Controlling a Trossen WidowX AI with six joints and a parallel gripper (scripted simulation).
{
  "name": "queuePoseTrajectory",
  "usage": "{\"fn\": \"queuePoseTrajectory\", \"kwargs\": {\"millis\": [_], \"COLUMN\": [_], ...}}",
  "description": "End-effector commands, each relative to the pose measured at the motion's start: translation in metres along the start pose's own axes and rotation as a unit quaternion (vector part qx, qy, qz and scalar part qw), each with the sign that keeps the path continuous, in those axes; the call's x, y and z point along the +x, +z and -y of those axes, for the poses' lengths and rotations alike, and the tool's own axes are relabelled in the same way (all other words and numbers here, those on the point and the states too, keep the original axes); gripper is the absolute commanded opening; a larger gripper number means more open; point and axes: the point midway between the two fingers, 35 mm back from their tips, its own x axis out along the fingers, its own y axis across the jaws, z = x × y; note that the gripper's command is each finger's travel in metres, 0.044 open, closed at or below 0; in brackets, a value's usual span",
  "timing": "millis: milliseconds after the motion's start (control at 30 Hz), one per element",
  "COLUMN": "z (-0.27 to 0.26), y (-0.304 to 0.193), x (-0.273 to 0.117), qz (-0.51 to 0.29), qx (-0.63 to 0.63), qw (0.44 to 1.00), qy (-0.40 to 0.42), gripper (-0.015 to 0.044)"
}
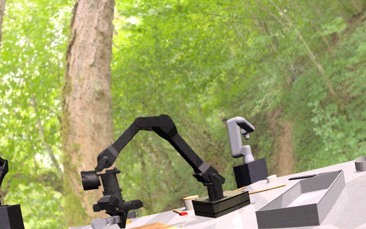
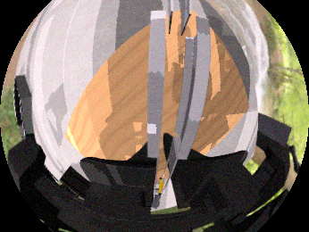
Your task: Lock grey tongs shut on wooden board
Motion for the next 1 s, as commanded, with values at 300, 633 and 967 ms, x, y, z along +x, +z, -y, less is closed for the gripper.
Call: {"fn": "queuePoseTrajectory", "kwargs": {"millis": [300, 633, 967], "z": [0.0, 0.0, -0.035], "y": [0.0, -0.024, -0.144], "x": [0.0, -0.017, -0.081], "qz": [0.0, -0.001, -0.005], "qx": [0.0, 0.0, 0.002], "qw": [1.0, 1.0, 1.0], "qy": [0.0, 0.0, 0.0], "gripper": [0.0375, 0.044, 0.044]}}
